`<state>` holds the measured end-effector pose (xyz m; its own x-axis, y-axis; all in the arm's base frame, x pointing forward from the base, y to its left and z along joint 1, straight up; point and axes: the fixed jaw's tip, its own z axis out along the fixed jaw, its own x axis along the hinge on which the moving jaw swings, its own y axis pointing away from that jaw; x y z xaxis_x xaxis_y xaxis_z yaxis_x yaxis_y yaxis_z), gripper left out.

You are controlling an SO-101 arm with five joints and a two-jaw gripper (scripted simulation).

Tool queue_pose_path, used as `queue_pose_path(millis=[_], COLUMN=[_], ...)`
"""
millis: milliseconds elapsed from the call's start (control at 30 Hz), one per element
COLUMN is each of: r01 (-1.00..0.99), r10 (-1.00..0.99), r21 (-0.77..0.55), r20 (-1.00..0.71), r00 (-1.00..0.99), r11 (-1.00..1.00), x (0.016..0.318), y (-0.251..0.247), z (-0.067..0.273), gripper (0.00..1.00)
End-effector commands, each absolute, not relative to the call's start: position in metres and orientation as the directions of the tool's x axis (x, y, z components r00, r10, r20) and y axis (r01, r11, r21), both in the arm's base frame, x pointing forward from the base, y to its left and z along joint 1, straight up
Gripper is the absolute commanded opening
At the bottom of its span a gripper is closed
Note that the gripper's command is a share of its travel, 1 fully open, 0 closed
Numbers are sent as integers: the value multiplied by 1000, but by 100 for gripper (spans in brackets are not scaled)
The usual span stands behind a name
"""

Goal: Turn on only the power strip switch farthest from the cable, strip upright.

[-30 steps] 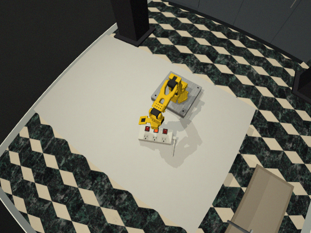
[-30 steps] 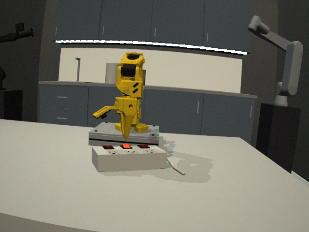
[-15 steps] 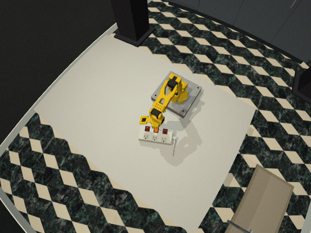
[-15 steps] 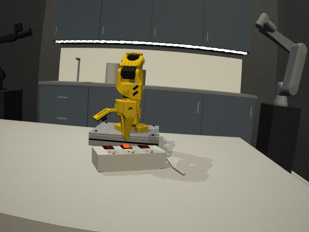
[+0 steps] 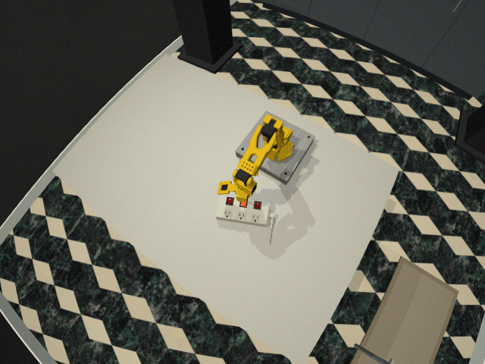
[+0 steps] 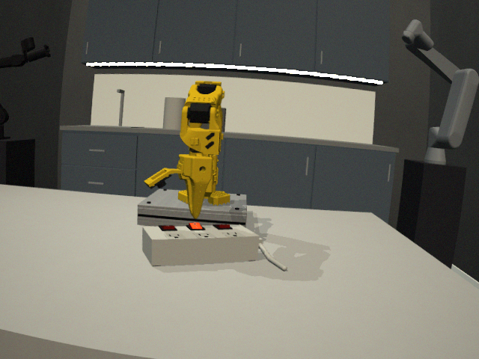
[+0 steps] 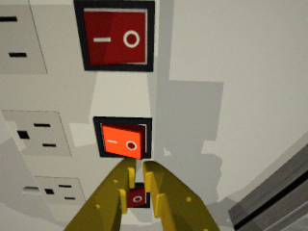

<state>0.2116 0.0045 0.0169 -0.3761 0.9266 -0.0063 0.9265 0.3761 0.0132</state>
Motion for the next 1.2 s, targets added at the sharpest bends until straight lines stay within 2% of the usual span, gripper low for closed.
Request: queue_pose_path(millis=[0,1167], r01=[927,927], r10=[927,927], r21=[-3,-3], r20=[1,1], r00=[-376,-375], r11=[376,375], x=[208,206], y=[6,6], z=[12,-3], gripper=[0,0])
